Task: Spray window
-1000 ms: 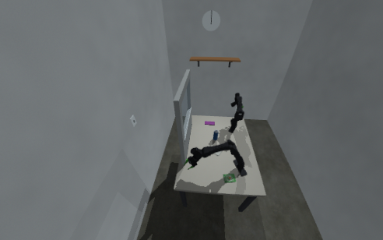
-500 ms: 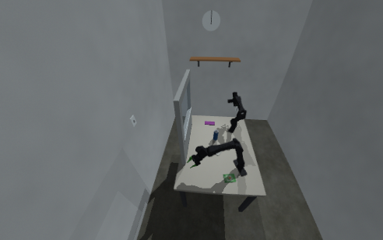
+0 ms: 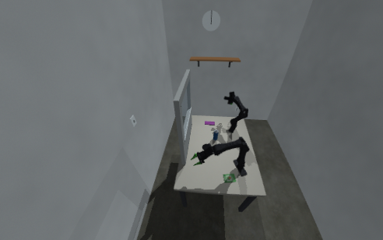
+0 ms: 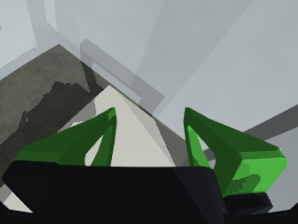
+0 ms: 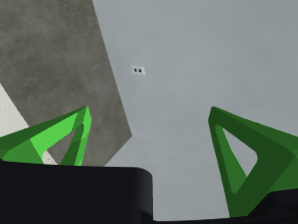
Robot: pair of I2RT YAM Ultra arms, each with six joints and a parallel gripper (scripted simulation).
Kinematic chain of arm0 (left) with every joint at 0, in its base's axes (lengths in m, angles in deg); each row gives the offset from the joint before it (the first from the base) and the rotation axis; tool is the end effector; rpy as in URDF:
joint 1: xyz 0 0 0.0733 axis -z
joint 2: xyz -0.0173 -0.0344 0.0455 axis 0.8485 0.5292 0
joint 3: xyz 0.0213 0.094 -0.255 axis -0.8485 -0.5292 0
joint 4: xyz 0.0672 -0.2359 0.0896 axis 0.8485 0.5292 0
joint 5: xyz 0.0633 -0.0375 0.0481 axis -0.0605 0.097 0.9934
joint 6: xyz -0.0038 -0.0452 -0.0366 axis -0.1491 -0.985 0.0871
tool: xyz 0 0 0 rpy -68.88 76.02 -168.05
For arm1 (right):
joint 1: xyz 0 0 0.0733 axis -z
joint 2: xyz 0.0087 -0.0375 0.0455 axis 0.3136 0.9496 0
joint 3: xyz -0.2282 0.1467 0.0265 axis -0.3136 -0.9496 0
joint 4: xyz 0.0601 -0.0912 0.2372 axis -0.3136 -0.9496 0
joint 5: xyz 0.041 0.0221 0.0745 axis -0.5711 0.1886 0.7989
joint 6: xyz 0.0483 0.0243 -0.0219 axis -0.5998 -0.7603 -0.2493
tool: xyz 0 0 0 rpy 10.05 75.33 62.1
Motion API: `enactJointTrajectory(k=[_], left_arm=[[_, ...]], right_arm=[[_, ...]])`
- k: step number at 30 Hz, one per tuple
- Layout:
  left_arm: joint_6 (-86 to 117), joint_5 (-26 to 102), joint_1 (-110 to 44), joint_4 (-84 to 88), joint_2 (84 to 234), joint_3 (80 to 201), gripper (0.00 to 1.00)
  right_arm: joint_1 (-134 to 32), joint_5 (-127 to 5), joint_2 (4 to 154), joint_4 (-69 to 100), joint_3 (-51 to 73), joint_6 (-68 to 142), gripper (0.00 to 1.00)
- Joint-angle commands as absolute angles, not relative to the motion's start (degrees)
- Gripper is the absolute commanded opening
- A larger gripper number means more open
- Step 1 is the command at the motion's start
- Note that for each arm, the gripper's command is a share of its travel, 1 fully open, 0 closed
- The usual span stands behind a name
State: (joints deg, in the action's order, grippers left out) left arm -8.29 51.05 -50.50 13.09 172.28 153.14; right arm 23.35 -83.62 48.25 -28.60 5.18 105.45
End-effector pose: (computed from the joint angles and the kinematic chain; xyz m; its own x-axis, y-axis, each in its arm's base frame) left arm 0.4038 -0.0447 0.3396 -0.3714 -0.3795 -0.8474 -0.2187 0.9227 -0.3174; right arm 0.1265 -0.1286 0.3842 -0.9212 -0.3638 -0.1379 -0.0932 0.5503 -0.8297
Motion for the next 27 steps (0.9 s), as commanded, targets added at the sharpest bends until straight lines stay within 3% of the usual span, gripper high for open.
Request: enactJointTrajectory(k=[1,27], left_arm=[[-4.73,49.7,-51.34,10.06,167.88,151.44,0.56],[7.26,44.64,-54.91,3.7,150.25,139.66,0.56]], right_arm=[[20.13,-81.34,49.55,-22.65,3.97,96.96,1.0],[0.06,-72.56,51.63,0.11,0.58,64.28,1.0]])
